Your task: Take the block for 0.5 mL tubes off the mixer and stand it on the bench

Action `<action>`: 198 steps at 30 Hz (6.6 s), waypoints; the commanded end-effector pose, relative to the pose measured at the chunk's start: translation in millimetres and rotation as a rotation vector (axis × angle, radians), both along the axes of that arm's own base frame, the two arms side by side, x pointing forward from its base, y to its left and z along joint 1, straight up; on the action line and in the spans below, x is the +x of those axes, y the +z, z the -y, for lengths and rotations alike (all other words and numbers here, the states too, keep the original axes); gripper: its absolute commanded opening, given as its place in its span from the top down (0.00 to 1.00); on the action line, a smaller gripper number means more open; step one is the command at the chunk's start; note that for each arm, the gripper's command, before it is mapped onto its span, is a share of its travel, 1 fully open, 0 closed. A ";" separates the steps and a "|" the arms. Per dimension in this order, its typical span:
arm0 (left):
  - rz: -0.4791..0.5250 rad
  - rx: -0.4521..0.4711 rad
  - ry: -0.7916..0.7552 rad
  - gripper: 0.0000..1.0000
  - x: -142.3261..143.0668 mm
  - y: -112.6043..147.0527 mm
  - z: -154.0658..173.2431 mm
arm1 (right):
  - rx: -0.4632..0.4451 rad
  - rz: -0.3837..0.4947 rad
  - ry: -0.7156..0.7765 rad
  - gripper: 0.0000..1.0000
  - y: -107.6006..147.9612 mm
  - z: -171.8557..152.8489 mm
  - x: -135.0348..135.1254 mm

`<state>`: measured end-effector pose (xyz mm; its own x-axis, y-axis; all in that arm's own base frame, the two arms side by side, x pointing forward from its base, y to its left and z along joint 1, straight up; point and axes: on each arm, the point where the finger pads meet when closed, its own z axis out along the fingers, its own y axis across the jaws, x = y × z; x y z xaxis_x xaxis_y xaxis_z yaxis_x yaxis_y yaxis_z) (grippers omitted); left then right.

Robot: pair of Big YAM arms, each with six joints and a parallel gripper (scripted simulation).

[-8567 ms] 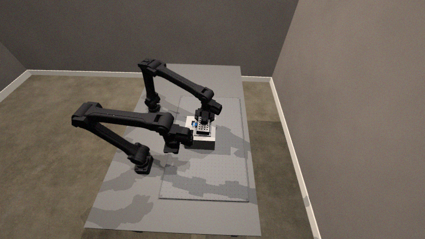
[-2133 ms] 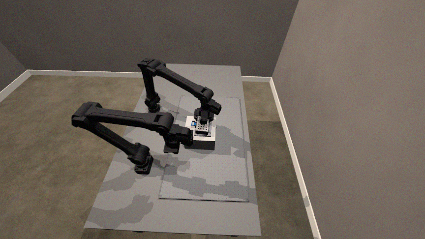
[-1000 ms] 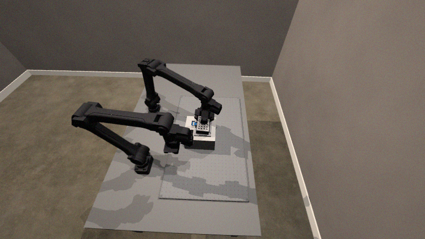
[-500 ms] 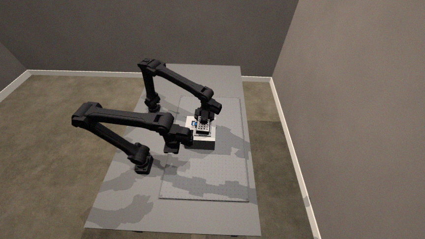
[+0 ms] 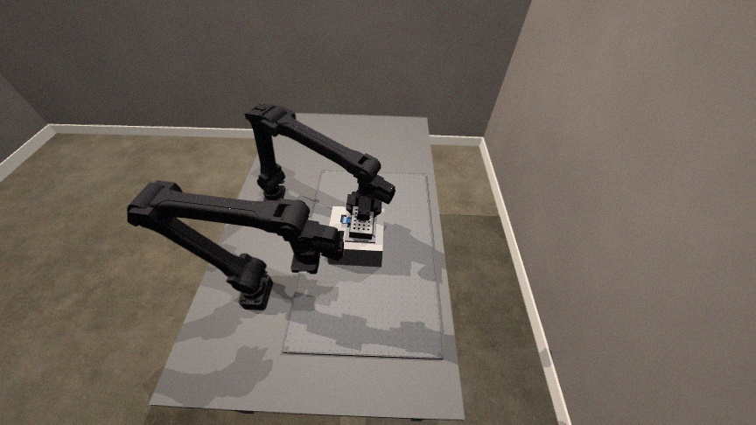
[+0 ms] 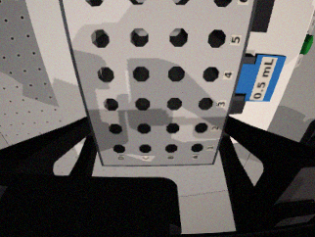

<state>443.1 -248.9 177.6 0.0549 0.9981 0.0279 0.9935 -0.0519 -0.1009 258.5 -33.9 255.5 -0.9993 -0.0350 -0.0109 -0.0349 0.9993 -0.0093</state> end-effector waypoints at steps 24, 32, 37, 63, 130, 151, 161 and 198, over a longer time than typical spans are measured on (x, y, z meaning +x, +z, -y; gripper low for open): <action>0.135 -0.078 0.004 1.00 20.9 64.5 7.8 | -0.003 0.022 0.002 1.00 5.2 1.8 2.8; 0.105 -0.062 0.001 1.00 20.8 54.6 9.1 | -0.004 0.029 0.003 1.00 8.2 1.9 4.2; 0.087 -0.054 -0.019 1.00 17.2 46.5 19.3 | -0.007 0.049 0.003 1.00 16.1 2.4 8.3; 0.092 -0.058 -0.012 1.00 6.7 43.2 10.3 | -0.011 0.074 0.005 1.00 27.4 3.0 13.1; 0.113 -0.073 -0.011 1.00 11.9 71.5 14.6 | -0.011 0.064 0.010 1.00 25.5 2.3 9.4; 0.111 -0.073 -0.010 1.00 12.0 70.5 15.1 | -0.011 0.061 0.012 1.00 25.2 2.1 8.4; 0.110 -0.073 -0.010 1.00 12.2 69.8 15.1 | -0.011 0.059 0.013 1.00 24.9 1.9 8.0; 0.108 -0.071 -0.007 1.00 12.8 67.6 15.3 | -0.009 0.053 0.014 1.00 23.9 1.3 6.5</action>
<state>441.1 -248.7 186.2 0.0564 0.9980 0.0278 0.9935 -0.0534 -0.1008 259.0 -34.0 256.5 -0.9993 -0.0351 -0.0135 -0.0349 0.9993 -0.0097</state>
